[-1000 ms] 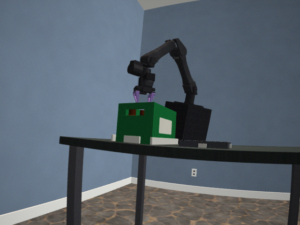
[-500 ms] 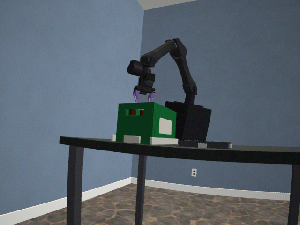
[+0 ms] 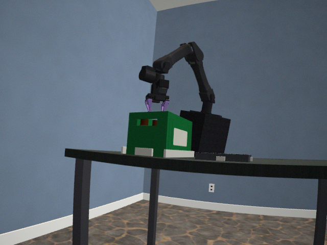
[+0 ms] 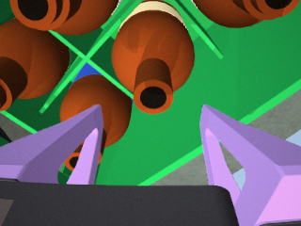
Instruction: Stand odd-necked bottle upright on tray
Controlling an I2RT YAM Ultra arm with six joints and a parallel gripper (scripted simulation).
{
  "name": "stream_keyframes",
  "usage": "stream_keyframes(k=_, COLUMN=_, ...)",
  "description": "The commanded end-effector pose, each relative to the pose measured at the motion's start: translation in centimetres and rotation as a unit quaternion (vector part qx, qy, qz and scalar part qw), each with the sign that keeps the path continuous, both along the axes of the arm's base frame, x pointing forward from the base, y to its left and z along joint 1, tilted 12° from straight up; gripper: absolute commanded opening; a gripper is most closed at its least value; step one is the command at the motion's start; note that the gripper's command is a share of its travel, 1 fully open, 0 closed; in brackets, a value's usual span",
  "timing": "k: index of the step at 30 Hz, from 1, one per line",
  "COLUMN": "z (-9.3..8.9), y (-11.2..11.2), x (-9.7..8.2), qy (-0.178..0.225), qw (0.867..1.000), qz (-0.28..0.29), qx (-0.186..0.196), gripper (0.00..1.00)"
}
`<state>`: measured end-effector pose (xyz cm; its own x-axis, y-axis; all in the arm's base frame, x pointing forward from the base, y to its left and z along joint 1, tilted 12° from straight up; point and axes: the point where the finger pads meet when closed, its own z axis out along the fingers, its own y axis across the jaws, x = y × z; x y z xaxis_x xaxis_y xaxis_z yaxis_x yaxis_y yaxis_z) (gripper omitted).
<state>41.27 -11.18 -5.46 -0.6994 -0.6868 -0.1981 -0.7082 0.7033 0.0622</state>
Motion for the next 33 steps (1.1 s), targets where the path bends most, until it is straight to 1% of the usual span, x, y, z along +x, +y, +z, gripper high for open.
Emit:
stream_keyframes(k=1, z=0.74, y=-0.18, x=0.86, qy=-0.019, qw=1.000, qz=-0.004, qx=0.000, gripper=0.61)
stream_keyframes(k=28, z=0.74, y=-0.18, x=0.86, qy=-0.019, qw=1.000, qz=-0.004, qx=0.000, gripper=0.61)
stream_keyframes(k=33, z=0.76, y=-0.35, x=1.09, qy=-0.021, qw=1.000, qz=-0.004, qx=0.000, gripper=0.61)
